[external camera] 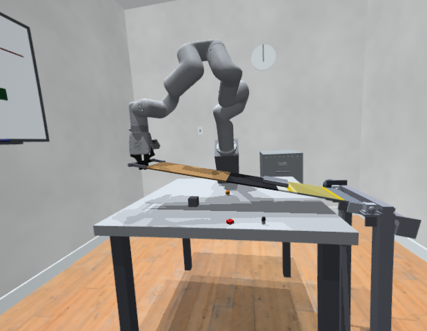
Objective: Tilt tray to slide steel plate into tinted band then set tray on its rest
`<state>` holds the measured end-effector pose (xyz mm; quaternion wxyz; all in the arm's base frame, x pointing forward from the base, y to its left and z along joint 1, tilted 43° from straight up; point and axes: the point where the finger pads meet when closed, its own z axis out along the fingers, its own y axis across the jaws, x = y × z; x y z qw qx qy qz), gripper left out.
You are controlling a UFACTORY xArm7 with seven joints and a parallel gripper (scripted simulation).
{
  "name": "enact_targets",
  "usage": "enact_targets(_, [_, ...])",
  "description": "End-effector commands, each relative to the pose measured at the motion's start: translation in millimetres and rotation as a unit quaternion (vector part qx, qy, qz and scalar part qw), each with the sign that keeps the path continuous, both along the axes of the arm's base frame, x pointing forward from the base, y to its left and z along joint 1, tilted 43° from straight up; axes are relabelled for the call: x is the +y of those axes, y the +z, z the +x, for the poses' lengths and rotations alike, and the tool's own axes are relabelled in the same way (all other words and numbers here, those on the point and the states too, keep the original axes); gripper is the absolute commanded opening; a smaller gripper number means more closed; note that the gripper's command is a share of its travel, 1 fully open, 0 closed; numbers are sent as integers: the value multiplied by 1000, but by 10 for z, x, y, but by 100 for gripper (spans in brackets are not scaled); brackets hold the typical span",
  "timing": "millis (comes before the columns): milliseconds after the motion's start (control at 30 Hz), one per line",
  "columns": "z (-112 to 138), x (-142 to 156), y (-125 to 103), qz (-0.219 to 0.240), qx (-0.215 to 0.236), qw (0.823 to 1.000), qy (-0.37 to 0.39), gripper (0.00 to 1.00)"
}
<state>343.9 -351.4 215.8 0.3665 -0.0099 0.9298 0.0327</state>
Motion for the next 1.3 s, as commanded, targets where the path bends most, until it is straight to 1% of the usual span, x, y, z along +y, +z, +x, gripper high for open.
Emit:
enact_targets(0, [49,-35,-65,1,1,1000,1,0])
enact_targets(333, [54,-36,-70,1,1,1000,1,0])
enact_targets(367, [13,-30,-26,1,1,1000,1,0])
enact_targets(900, [20,-31,-33,1,1,1000,1,0])
enact_targets(967, [-134,-3,132,1,1,1000,1,0])
enact_targets(1033, [-390,56,409,1,1,1000,1,0])
enact_targets(1067, [-482,82,508,1,1,1000,1,0])
enact_targets(1100, [-512,91,539,1,1,1000,1,0])
enact_targets(1133, [-484,82,509,1,1,1000,1,0])
enact_targets(1167, [-390,56,409,1,1,1000,1,0])
enact_targets(1233, [-134,-3,132,1,1,1000,1,0])
enact_targets(1267, [-39,-21,31,1,1,1000,1,0])
